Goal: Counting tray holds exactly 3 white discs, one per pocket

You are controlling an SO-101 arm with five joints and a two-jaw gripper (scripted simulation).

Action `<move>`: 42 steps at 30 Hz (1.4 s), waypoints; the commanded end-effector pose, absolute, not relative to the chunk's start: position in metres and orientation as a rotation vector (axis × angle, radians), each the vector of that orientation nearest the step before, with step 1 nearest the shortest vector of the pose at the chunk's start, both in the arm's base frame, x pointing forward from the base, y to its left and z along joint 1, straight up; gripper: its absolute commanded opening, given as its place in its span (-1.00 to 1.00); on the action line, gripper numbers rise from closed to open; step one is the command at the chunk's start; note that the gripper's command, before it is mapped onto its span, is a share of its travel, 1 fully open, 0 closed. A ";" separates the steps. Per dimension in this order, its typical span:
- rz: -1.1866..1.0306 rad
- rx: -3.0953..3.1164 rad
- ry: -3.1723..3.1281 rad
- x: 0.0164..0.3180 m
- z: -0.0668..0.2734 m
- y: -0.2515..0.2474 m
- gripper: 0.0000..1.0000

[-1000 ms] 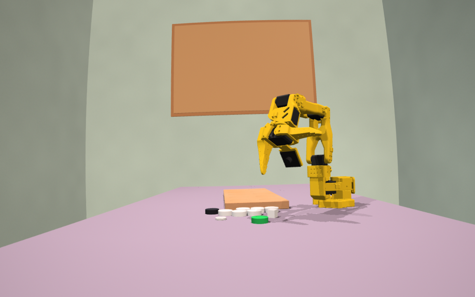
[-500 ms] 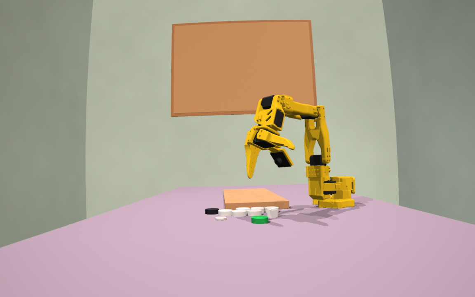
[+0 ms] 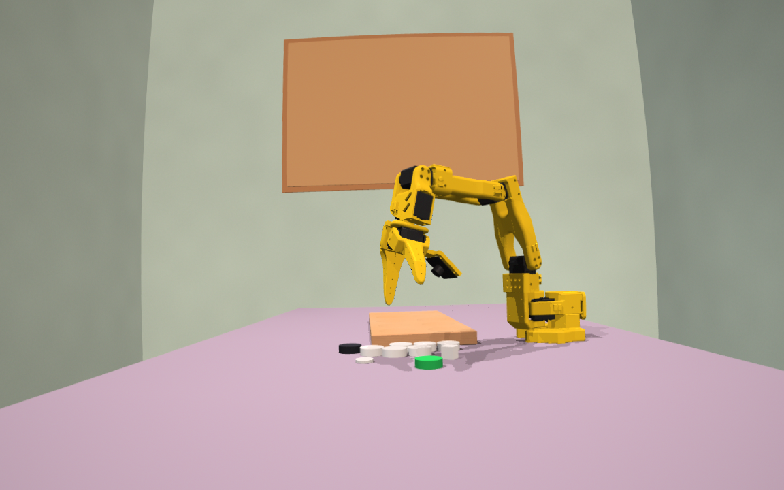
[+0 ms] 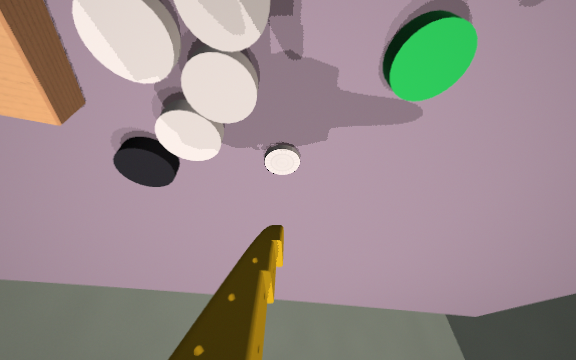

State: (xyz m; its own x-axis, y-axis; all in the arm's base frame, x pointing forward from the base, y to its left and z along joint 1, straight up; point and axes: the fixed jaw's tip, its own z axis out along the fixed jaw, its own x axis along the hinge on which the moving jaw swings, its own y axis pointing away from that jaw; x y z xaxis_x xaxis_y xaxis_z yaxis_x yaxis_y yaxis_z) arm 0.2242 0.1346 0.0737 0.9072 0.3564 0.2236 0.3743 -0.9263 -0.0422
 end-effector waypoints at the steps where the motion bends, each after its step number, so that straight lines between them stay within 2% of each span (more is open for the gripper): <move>1: -0.391 -2.978 -0.478 0.235 0.086 0.129 0.07; 14: -0.261 -3.065 -0.192 0.251 0.072 0.098 -0.26; 28: -0.193 -3.094 -0.044 0.257 0.064 0.081 -0.43; 42: -0.178 -3.099 -0.011 0.258 0.062 0.077 -0.47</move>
